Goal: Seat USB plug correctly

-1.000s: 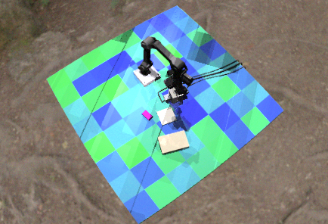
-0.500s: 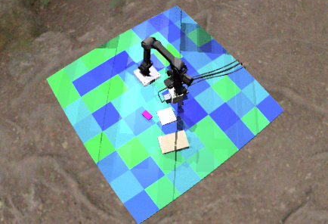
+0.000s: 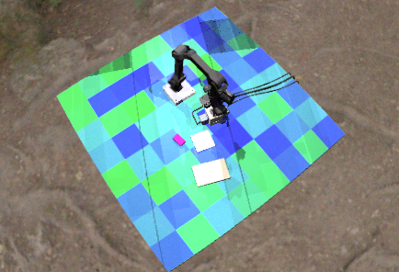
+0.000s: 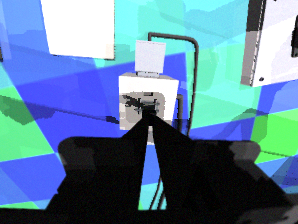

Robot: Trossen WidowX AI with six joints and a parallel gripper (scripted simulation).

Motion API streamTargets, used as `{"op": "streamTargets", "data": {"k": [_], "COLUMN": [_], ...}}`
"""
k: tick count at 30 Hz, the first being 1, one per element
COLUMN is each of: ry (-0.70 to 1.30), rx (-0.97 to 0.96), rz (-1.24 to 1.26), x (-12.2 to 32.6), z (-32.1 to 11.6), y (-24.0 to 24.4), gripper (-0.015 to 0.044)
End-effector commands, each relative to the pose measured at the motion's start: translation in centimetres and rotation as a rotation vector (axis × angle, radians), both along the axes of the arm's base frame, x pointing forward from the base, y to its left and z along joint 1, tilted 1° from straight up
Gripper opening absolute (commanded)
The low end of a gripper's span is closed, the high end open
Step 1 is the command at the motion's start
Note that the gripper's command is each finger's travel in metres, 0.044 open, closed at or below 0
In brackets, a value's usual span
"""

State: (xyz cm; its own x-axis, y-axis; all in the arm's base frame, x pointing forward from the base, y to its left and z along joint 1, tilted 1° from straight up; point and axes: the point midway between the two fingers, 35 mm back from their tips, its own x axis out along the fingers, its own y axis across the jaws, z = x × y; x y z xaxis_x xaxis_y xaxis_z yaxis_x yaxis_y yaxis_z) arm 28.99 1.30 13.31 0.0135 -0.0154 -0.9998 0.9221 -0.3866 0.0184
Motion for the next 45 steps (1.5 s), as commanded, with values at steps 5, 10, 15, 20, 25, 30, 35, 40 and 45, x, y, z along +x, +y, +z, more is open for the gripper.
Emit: {"op": "streamTargets", "data": {"k": [5,10,15,20,25,30,35,40,45], "ry": [0.000,0.000,0.000,0.000,0.000,0.000,0.000,0.000,0.000], "rx": [-0.006,-0.006,-0.006,-0.006,-0.006,-0.006,-0.006,-0.006,-0.006], "rz": [-0.008,-0.008,-0.008,-0.008,-0.008,-0.008,-0.008,-0.008,-0.008], "x": [0.02,0.02,0.03,0.03,0.03,0.03,0.03,0.04,0.04], "z": [-0.13,-0.19,-0.25,-0.31,-0.37,-0.43,-0.49,-0.55,-0.61], "y": [-0.09,-0.09,-0.09,-0.09,-0.09,-0.08,-0.08,-0.08,-0.08], "gripper": [0.0000,0.0000,0.0000,0.0000,0.0000,0.0000,0.0000,0.0000,0.0000]}}
